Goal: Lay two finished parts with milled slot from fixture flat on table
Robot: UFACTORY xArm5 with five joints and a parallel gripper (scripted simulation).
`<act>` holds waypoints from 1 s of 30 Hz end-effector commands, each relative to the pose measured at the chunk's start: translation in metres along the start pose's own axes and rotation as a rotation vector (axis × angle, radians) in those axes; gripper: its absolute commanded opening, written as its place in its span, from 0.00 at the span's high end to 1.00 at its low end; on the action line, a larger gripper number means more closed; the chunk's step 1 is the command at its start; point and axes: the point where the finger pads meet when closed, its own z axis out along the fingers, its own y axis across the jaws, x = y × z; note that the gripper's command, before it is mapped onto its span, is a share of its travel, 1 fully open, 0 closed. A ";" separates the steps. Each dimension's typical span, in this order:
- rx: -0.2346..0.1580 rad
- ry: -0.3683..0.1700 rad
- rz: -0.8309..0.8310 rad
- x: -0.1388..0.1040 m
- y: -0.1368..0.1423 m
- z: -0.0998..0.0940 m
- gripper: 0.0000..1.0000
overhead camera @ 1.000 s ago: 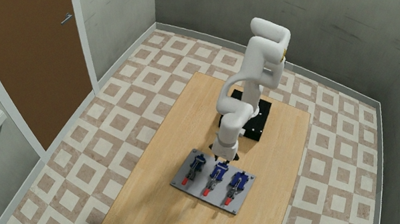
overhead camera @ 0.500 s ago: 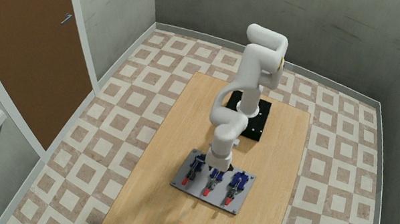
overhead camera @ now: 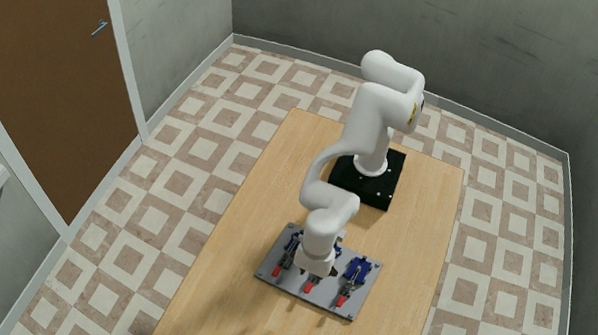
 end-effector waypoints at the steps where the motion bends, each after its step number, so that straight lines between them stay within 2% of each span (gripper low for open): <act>1: 0.000 -0.003 0.000 -0.007 0.000 -0.002 0.52; 13: 0.000 -0.003 0.000 -0.007 0.000 0.004 0.52; 30: 0.000 -0.003 0.000 -0.008 0.001 0.056 0.52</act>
